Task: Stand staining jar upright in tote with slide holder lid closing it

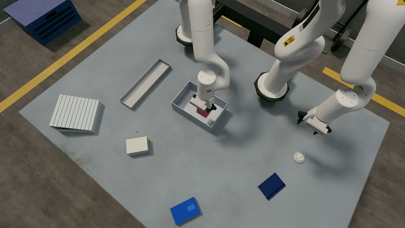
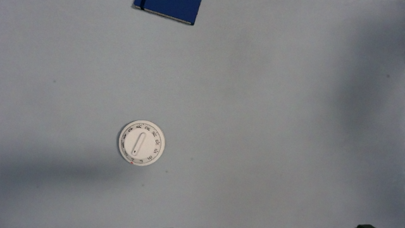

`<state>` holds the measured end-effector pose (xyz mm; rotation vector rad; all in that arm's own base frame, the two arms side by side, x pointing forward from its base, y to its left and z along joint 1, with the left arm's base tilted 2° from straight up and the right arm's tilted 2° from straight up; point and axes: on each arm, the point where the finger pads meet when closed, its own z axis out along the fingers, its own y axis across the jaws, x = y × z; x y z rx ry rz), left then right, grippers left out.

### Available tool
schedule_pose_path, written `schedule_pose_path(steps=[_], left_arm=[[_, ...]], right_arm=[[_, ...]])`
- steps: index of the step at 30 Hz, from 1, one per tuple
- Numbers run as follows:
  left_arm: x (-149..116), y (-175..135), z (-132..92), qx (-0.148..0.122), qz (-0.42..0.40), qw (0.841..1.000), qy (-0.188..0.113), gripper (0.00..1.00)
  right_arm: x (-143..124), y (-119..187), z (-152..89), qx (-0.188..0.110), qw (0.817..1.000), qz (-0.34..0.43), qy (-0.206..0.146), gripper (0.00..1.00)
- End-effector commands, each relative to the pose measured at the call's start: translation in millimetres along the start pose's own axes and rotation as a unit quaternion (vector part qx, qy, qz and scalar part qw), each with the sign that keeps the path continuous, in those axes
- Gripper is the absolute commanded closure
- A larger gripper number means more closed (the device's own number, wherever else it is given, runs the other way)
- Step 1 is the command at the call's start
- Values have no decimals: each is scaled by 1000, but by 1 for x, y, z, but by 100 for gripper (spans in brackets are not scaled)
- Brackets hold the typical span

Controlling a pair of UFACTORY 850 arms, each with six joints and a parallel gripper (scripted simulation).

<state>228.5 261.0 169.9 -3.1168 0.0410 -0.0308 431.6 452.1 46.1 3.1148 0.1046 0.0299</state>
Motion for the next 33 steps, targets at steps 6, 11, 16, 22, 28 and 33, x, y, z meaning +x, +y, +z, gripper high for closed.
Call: schedule_pose_path(steps=[6, 11, 16, 22, 28, 33], left_arm=[[0, -1, 0, 1, 0, 1000, 0, 0], [0, -1, 0, 1, 0, 1000, 0, 0], [0, -1, 0, 1, 0, 1000, 0, 0], [0, -1, 0, 1, 0, 1000, 0, 0], [0, -1, 0, 1, 0, 1000, 0, 0], [0, -1, 0, 1, 0, 1000, 0, 0]], right_arm=[[1, -1, 4, 1, 1000, 0, 1, 100], [1, -1, 11, 1, 1000, 0, 1, 100], [1, -1, 17, 1, 1000, 0, 1, 100], [1, -1, 23, 1, 1000, 0, 1, 100], [1, -1, 31, 1, 1000, 0, 1, 100], [1, -1, 37, 1, 1000, 0, 1, 100]])
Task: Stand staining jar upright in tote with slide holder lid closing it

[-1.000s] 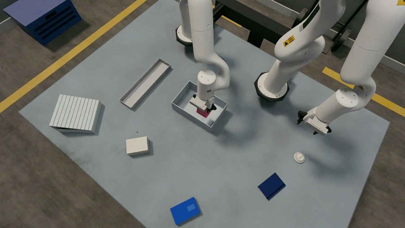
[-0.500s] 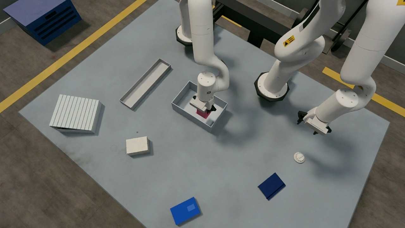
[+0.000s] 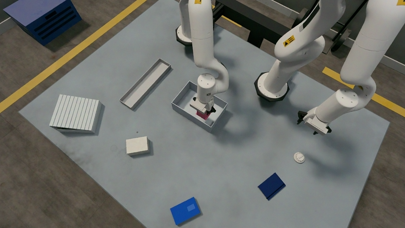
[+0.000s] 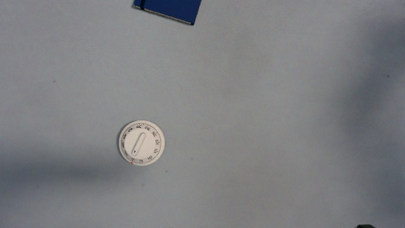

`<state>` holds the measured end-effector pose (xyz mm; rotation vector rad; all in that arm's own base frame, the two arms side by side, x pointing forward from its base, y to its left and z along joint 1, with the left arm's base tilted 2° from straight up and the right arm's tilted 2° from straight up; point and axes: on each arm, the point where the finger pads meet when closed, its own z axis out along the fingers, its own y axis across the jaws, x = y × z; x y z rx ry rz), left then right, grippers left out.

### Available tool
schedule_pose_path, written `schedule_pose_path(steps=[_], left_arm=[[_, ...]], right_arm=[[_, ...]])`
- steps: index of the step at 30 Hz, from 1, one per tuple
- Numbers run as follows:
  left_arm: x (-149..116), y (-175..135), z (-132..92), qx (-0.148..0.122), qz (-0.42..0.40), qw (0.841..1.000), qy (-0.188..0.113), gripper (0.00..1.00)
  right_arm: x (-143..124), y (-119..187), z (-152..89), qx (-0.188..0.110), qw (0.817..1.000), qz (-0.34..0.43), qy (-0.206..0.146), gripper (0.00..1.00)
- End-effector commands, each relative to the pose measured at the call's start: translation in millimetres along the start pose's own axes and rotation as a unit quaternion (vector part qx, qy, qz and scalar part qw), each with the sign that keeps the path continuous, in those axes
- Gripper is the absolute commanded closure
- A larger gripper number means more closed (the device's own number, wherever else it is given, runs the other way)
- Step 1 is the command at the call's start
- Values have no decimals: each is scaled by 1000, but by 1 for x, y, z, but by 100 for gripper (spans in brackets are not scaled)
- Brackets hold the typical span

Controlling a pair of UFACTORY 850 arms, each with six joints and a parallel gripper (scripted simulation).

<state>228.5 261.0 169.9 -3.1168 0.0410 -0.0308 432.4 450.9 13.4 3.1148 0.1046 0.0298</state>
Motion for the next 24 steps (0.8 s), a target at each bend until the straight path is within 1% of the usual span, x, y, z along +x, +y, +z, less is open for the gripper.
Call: schedule_pose_path(steps=[1, 24], left_arm=[[0, -1, 0, 1, 0, 1000, 0, 0], [0, -1, 0, 1, 0, 1000, 0, 0]], right_arm=[[1, -1, 5, 1, 1000, 0, 1, 100], [1, -1, 31, 1, 1000, 0, 1, 100]])
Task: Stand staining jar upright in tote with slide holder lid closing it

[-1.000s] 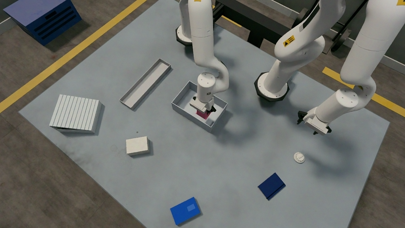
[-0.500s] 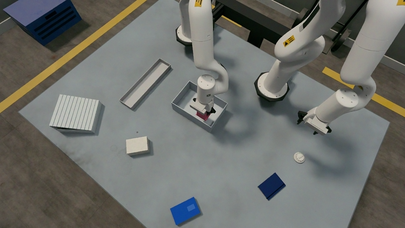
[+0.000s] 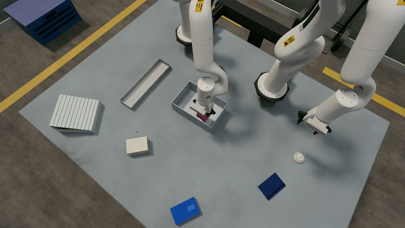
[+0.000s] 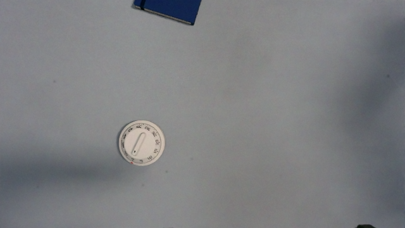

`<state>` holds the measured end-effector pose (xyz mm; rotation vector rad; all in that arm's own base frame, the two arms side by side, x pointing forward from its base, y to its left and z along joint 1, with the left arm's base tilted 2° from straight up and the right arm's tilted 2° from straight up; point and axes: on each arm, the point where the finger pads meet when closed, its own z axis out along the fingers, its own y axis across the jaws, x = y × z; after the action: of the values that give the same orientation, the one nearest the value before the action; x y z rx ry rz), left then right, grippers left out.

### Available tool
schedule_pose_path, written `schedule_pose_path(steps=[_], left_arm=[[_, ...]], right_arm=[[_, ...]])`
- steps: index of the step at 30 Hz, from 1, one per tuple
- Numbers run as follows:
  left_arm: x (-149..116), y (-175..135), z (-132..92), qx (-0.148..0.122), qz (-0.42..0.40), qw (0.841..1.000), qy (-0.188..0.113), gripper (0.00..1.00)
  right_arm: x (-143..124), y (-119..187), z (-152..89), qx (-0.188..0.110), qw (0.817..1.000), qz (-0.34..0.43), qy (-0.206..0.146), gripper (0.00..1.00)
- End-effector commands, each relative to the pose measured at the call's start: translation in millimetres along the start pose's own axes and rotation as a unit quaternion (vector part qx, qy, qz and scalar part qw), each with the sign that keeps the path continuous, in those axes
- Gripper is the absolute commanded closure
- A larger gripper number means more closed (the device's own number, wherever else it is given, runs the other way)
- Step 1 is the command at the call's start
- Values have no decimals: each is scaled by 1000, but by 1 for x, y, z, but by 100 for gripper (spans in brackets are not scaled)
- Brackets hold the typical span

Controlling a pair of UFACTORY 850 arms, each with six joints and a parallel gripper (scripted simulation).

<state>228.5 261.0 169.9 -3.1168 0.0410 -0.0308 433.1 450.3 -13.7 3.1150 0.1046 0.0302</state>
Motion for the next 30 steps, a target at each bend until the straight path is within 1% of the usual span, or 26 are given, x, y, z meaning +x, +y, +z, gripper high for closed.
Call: schedule_pose_path(steps=[1, 30], left_arm=[[0, -1, 0, 1, 0, 1000, 0, 0], [0, -1, 0, 1, 0, 1000, 0, 0]], right_arm=[[1, -1, 6, 1, 1000, 0, 1, 100], [1, -1, 39, 1, 1000, 0, 1, 100]])
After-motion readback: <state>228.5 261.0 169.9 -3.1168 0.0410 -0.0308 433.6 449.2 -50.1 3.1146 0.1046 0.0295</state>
